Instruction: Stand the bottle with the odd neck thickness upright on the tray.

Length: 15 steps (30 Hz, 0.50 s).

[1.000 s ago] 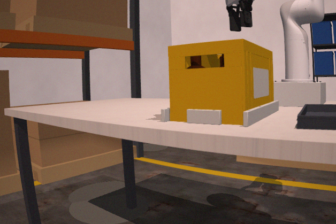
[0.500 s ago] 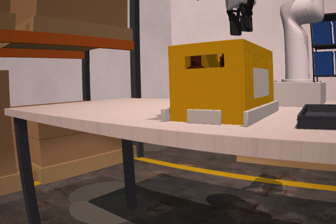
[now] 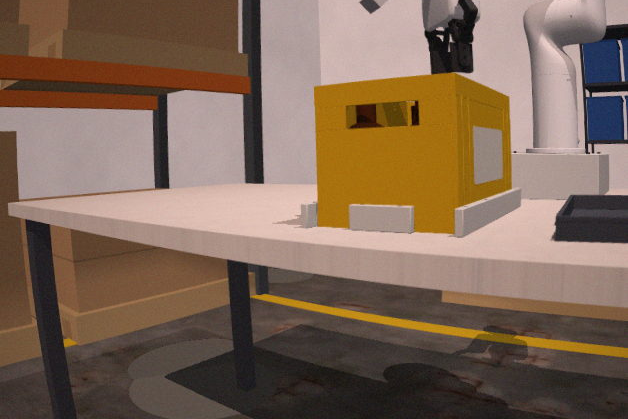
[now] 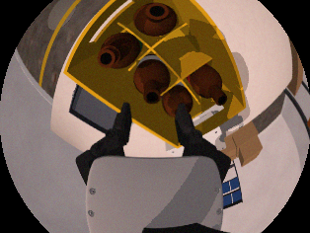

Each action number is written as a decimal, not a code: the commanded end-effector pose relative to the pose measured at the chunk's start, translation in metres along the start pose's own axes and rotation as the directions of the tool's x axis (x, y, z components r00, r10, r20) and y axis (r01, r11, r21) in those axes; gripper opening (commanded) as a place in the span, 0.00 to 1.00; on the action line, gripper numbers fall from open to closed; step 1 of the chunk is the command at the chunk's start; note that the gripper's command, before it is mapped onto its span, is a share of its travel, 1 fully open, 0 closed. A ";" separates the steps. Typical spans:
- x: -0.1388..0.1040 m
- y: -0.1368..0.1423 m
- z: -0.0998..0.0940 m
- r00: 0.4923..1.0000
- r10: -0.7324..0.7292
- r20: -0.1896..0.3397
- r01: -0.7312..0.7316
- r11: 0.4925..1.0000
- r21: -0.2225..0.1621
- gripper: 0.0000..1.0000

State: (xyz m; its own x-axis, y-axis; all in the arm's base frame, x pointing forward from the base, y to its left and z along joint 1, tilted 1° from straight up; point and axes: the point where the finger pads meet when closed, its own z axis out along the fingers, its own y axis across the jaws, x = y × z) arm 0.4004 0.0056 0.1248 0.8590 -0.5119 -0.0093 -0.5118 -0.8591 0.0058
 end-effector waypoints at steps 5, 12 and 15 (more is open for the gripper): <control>0.001 -0.001 0.005 1.000 0.000 -0.004 0.000 1.000 0.002 0.65; 0.001 -0.001 0.009 1.000 0.000 -0.004 0.000 1.000 0.002 0.65; 0.001 -0.001 0.010 1.000 0.000 -0.004 0.000 1.000 0.002 0.65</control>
State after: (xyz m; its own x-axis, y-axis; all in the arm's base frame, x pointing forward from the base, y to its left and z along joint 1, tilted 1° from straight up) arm 0.4006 0.0060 0.1140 0.8590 -0.5119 -0.0087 -0.5118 -0.8591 0.0054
